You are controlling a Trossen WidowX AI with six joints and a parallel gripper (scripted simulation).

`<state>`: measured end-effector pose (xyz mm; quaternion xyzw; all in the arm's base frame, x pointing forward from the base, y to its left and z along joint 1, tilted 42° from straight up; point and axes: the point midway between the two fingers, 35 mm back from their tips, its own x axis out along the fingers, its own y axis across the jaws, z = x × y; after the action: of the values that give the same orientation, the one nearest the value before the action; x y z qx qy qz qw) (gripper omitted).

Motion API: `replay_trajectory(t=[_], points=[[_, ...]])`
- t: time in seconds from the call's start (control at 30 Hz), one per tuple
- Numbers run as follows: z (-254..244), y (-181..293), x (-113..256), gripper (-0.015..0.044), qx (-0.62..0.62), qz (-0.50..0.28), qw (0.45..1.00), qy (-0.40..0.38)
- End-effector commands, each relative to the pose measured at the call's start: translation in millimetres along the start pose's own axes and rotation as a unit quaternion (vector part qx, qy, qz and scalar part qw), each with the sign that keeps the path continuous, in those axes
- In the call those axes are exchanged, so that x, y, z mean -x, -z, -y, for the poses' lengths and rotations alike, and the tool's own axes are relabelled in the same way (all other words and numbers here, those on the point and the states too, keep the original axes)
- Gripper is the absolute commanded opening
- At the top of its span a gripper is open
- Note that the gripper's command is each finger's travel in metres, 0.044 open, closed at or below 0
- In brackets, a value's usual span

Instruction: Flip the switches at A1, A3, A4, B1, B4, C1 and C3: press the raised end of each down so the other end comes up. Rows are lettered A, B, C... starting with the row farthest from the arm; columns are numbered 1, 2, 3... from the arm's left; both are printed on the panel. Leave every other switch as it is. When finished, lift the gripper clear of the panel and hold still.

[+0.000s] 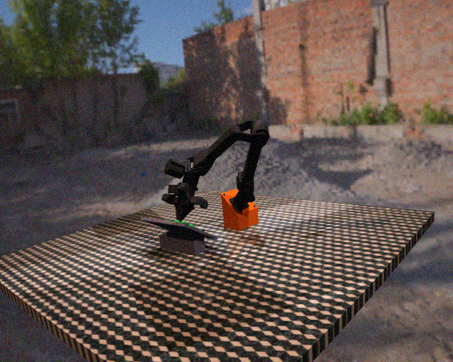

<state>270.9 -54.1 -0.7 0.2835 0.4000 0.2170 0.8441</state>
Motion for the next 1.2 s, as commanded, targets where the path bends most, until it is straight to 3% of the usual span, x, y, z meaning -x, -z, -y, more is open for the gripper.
replay_trajectory(t=[0.0, 1.17], points=[[0.3, 0.8, -0.5, 0.0, -0.004, -0.001, 1.0, 0.0], [0.3, 0.9, -4.3, 0.0, -0.004, -0.001, 1.0, 0.0]])
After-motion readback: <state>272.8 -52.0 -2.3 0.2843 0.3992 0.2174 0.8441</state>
